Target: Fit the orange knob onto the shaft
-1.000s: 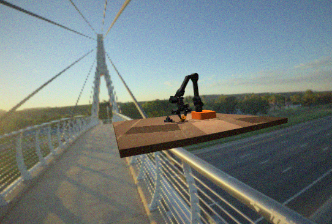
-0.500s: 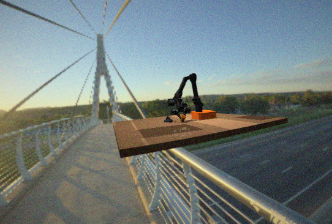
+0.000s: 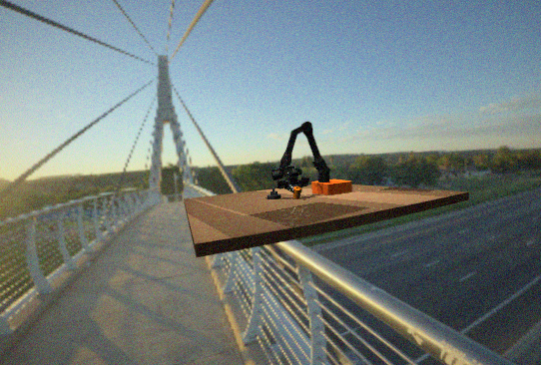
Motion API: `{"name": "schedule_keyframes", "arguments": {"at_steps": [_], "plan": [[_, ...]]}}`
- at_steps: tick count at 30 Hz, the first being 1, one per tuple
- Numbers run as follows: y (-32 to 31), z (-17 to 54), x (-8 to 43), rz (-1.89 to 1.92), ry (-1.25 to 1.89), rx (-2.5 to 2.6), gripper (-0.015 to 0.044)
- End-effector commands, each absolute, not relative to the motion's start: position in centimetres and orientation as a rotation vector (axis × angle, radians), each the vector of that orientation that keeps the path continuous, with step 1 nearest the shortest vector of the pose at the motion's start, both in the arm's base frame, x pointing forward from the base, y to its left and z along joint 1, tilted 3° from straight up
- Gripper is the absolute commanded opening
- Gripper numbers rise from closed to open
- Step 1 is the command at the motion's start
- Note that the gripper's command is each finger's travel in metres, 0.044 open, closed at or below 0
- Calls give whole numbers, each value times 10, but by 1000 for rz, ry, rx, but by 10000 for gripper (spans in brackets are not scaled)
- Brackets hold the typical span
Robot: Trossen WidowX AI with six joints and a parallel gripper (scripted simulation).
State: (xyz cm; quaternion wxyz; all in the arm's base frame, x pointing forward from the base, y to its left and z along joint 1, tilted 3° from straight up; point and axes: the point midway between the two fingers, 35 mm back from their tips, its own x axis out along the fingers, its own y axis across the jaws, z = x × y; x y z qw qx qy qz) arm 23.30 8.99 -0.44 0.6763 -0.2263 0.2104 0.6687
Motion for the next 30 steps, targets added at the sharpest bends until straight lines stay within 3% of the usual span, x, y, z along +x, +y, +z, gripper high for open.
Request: {"name": "schedule_keyframes", "arguments": {"at_steps": [1, 11, 14, 30], "plan": [[85, -6, 233, 1516, 410, -444, 179], [80, -8, 233, 1524, 368, -402, 179], [81, -8, 233, 1525, 356, -390, 258], [81, -8, 233, 1525, 356, -390, 260]]}}
